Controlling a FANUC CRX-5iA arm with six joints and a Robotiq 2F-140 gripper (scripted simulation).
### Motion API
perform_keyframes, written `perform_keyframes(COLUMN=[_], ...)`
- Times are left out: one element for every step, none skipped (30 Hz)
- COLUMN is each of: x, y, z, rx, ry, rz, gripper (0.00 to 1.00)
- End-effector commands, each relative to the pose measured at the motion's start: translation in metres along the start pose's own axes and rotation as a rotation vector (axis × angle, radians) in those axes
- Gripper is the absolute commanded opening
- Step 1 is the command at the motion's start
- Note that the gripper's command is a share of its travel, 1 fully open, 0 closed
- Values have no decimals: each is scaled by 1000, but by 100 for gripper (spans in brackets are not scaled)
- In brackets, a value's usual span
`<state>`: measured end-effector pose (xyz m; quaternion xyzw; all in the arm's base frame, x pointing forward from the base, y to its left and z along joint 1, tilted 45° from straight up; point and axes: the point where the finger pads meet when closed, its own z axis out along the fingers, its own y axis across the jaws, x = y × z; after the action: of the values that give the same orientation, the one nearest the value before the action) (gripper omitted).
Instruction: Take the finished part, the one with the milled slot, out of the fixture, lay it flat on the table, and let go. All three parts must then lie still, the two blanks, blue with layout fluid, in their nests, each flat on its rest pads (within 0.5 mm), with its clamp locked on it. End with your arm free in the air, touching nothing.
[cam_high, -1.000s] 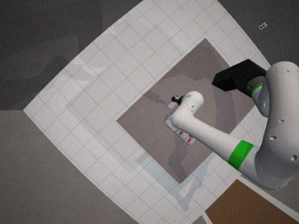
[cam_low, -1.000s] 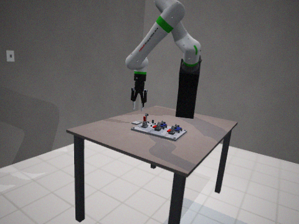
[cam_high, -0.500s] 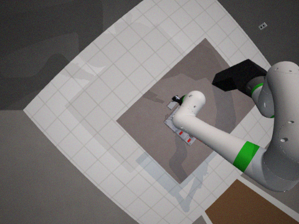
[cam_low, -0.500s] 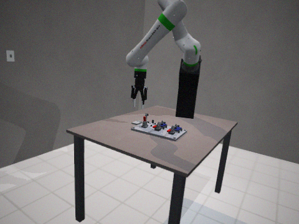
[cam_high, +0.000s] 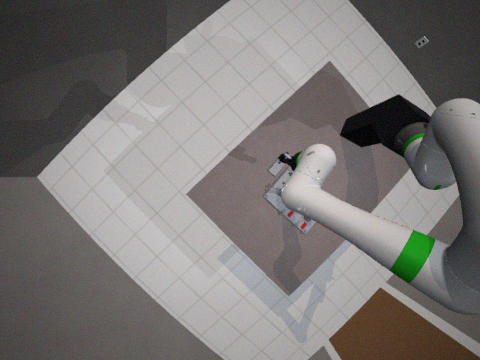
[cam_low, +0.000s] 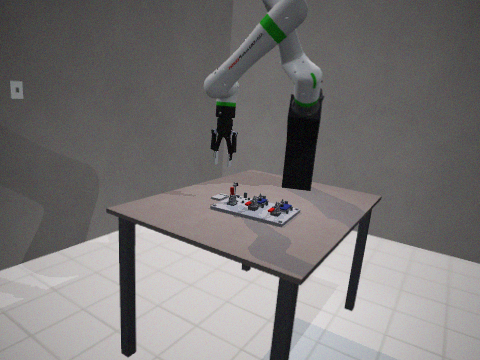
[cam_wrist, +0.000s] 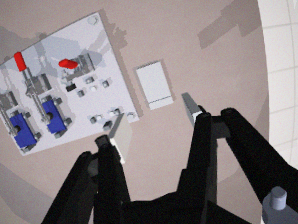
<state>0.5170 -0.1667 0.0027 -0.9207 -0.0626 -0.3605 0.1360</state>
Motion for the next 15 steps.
perform_keyframes(x=[0,0,0,0,0,0,0,0,0,0,0,0,0,0,0], y=[0,0,0,0,0,0,0,0,0,0,0,0,0,0,0], z=[-9,-11,-12,-12,-12,-14,-15,-16,-17,-18,-18,-18,-18,-18,-18], rx=[0,0,0,0,0,0,0,0,0,0,0,0,0,0,0], ry=[0,0,0,0,0,0,0,0,0,0,0,0,0,0,0], rz=[0,0,0,0,0,0,0,0,0,0,0,0,0,0,0], gripper=[47,47,47,47,47,47,47,47,47,47,47,47,47,47,47])
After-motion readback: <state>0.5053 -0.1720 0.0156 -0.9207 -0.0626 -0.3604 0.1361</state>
